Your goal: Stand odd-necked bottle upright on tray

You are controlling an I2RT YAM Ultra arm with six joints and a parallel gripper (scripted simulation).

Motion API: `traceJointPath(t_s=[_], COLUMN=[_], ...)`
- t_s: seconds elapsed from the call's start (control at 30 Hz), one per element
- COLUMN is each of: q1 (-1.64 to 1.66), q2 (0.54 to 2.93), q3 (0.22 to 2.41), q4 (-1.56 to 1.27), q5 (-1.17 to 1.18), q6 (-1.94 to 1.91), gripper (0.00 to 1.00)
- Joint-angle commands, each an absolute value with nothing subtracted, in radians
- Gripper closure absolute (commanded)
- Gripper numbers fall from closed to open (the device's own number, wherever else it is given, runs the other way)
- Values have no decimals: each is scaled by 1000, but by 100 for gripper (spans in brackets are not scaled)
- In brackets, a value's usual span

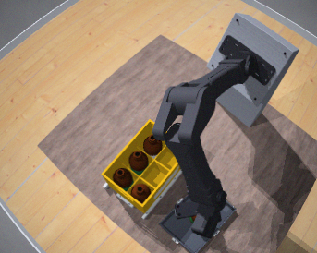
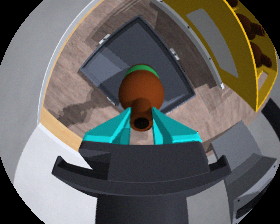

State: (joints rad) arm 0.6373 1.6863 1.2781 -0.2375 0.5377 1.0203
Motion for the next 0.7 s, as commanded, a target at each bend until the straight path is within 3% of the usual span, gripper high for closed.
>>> traceJointPath(t_s=[0.0, 0.67], q1=[645, 634], q2=[1689, 1699], q3=[1309, 1314], q4=[-221, -199], q5=[538, 531], q6=[1011, 1003], gripper=[100, 100])
